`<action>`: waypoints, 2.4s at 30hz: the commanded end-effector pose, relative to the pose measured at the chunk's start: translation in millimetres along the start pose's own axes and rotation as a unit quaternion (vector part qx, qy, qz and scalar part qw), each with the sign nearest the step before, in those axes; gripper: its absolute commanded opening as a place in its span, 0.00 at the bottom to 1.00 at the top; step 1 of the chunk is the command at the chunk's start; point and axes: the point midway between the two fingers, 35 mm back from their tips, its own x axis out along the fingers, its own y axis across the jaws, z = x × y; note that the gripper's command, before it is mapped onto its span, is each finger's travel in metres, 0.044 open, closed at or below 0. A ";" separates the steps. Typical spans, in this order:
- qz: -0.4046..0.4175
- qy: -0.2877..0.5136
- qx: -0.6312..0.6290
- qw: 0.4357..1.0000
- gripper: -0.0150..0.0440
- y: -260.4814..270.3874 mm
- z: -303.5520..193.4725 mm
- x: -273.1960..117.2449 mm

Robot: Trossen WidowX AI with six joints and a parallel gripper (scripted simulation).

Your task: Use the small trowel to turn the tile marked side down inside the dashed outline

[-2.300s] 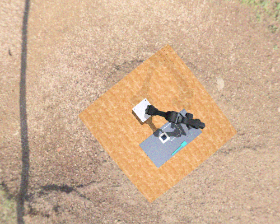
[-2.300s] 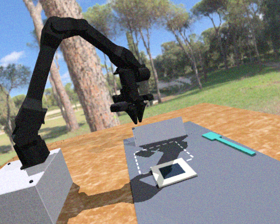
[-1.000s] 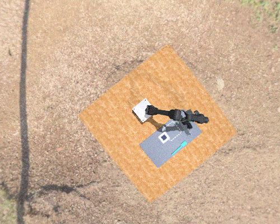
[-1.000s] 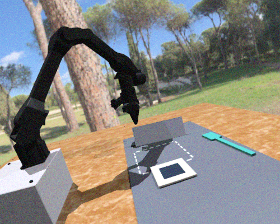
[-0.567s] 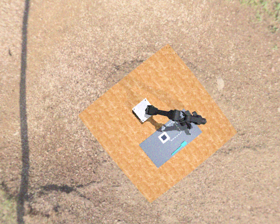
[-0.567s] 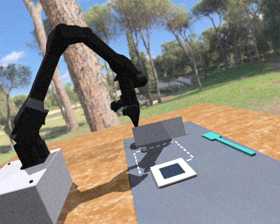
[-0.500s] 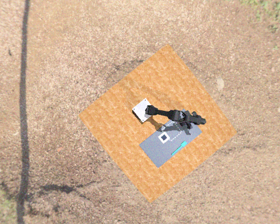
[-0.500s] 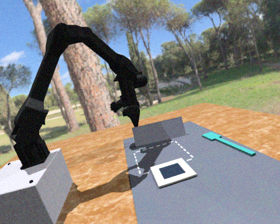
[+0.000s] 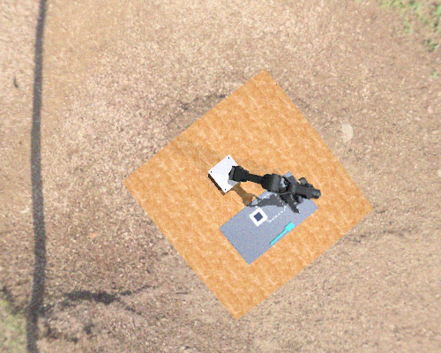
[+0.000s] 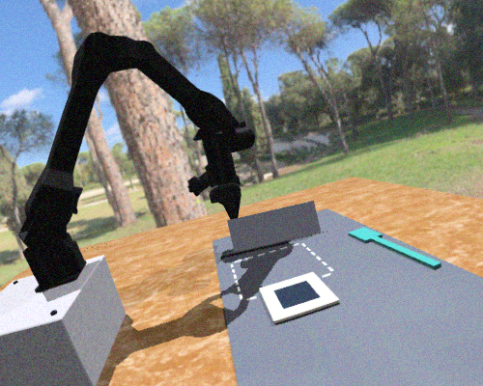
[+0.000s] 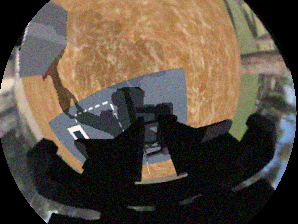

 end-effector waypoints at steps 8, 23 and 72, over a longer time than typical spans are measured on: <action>0.005 0.001 0.001 1.000 0.42 25.3 -1.2 1.5; 0.007 0.001 0.001 1.000 0.42 60.6 -1.2 1.6; 0.003 0.006 0.007 1.000 0.42 11.3 -4.9 -11.4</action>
